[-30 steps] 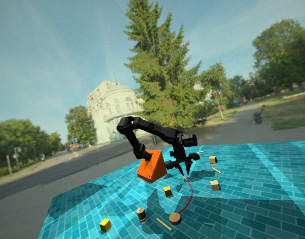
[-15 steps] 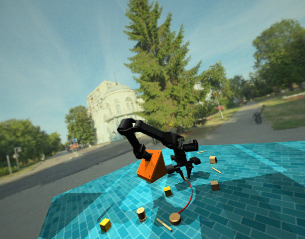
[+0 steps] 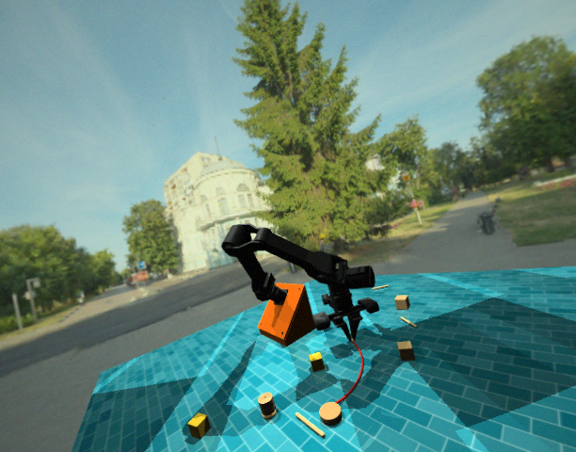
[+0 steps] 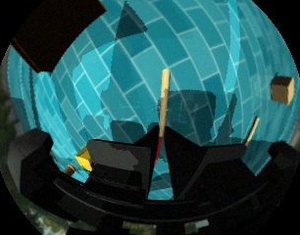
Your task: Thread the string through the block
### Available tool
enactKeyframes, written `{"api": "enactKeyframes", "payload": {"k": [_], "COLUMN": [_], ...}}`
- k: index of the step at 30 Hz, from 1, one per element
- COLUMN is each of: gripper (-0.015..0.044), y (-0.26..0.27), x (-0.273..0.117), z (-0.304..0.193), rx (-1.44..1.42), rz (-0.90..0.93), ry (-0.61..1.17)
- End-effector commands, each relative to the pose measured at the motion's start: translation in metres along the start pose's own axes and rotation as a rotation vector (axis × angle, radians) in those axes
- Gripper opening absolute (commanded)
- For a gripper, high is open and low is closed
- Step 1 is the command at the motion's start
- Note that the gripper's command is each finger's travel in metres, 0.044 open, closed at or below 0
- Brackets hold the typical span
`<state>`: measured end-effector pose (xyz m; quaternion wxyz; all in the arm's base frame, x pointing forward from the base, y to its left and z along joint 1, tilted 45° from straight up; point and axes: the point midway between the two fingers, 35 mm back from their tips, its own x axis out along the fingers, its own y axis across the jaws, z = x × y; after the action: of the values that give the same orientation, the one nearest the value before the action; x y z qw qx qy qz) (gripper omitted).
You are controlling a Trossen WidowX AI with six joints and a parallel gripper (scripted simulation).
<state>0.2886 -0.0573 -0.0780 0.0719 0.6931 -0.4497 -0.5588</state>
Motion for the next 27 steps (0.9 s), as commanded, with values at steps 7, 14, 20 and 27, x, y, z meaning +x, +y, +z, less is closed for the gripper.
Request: {"api": "enactKeyframes", "payload": {"k": [7,14,20,27], "gripper": [0.0,0.0,0.0,0.0], "y": [0.0,-0.001,-0.002,-0.002], "x": [-0.003,-0.012,-0.02,-0.029], "z": [0.0,-0.001,-0.001,-0.001], "rx": [0.0,0.0,0.0,0.0], "rz": [-0.001,-0.002,-0.003,-0.004], "ry": [0.0,0.0,-0.001,-0.001]}}
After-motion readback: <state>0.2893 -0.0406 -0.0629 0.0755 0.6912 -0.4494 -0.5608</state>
